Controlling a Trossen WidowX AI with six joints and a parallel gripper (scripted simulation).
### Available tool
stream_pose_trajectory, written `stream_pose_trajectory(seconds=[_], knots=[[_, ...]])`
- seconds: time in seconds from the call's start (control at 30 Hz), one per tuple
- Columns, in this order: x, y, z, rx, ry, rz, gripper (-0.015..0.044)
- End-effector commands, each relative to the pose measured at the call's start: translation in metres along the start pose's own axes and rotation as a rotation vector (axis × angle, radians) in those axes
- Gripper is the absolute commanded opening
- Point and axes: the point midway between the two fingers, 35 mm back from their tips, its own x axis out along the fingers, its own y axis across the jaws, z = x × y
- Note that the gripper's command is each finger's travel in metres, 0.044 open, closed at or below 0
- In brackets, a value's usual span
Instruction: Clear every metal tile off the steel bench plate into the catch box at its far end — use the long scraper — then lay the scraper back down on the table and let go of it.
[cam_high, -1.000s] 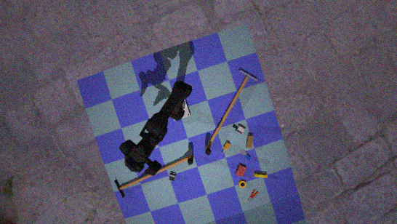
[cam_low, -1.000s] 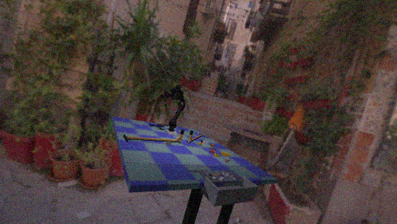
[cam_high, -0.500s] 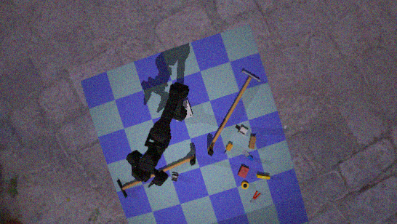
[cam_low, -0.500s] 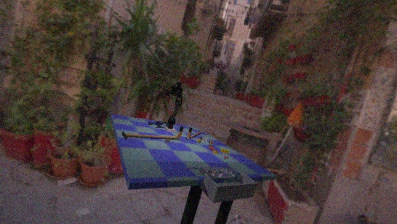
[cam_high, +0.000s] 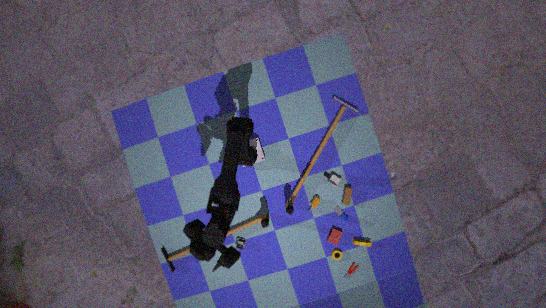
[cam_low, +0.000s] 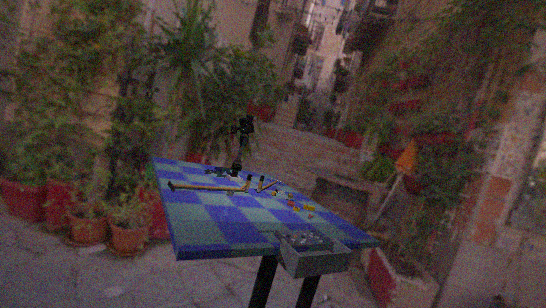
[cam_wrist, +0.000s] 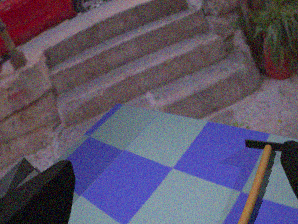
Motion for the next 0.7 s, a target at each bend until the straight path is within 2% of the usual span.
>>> stream_pose_trajectory(seconds=[0.0, 0.67], knots=[[0.007, 0.011, -0.004, 0.03, -0.003, 0.013, 0.044], [0.016, 0.075, -0.018, 0.215, -0.039, 0.117, 0.044]])
